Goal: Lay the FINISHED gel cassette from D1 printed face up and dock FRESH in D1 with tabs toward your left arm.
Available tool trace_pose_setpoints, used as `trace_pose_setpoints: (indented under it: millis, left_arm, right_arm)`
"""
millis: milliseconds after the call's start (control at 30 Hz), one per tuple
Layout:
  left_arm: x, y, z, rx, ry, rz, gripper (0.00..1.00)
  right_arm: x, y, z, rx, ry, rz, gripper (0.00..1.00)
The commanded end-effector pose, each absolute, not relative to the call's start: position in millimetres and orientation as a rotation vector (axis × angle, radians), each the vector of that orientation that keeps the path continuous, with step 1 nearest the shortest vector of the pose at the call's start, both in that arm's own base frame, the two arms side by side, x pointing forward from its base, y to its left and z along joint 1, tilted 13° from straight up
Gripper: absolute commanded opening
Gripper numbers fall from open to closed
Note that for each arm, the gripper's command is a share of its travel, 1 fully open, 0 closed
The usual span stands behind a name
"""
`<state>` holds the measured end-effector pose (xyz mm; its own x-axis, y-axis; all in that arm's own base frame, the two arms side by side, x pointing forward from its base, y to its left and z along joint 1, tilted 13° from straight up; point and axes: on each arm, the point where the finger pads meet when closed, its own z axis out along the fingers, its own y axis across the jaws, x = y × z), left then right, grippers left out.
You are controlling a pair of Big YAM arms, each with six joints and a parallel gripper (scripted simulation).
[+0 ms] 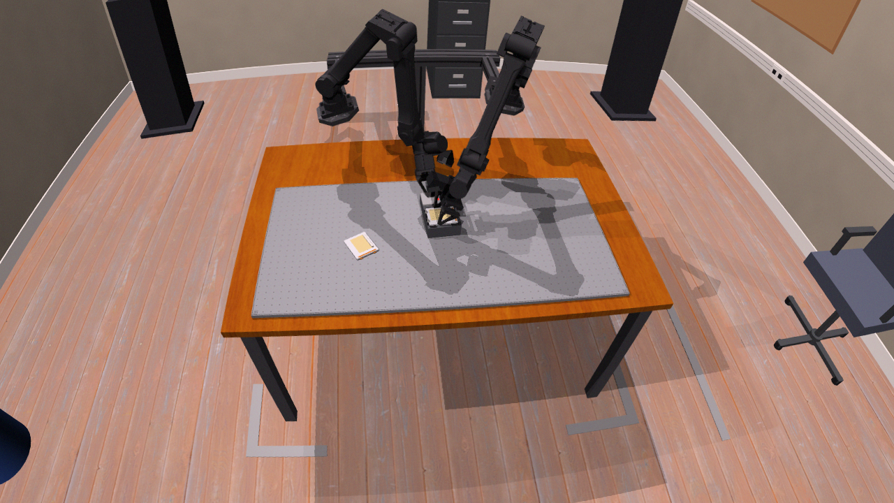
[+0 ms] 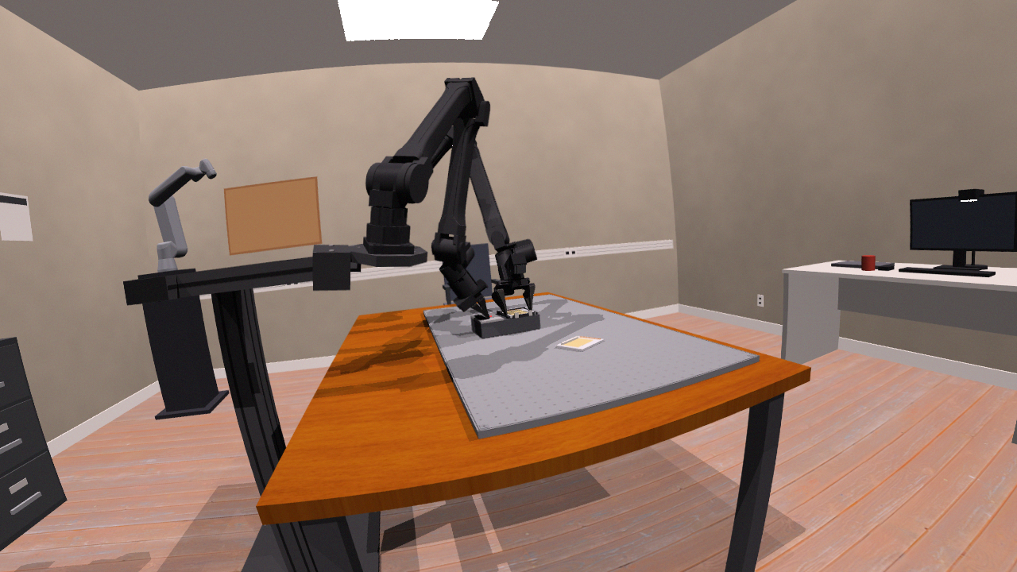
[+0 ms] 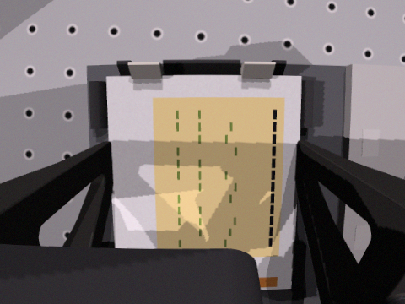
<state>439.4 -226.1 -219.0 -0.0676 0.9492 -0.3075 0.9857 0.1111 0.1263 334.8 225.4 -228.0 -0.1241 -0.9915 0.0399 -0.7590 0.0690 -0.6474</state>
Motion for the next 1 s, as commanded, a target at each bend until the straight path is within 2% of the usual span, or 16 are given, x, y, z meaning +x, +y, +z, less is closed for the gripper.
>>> trace_pose_setpoints:
  millis: [0,967]
  left_arm:
    - [441.7,-226.7,-211.5,1.891,2.060,-0.172,0.00]
    - [441.2,-226.4,-208.5,1.868,2.027,-0.217,0.00]
  right_arm:
    - [306.8,184.3,-281.9,-1.864,2.017,-0.764,0.00]
    - [306.8,184.3,-281.9,-1.864,2.017,-0.764,0.00]
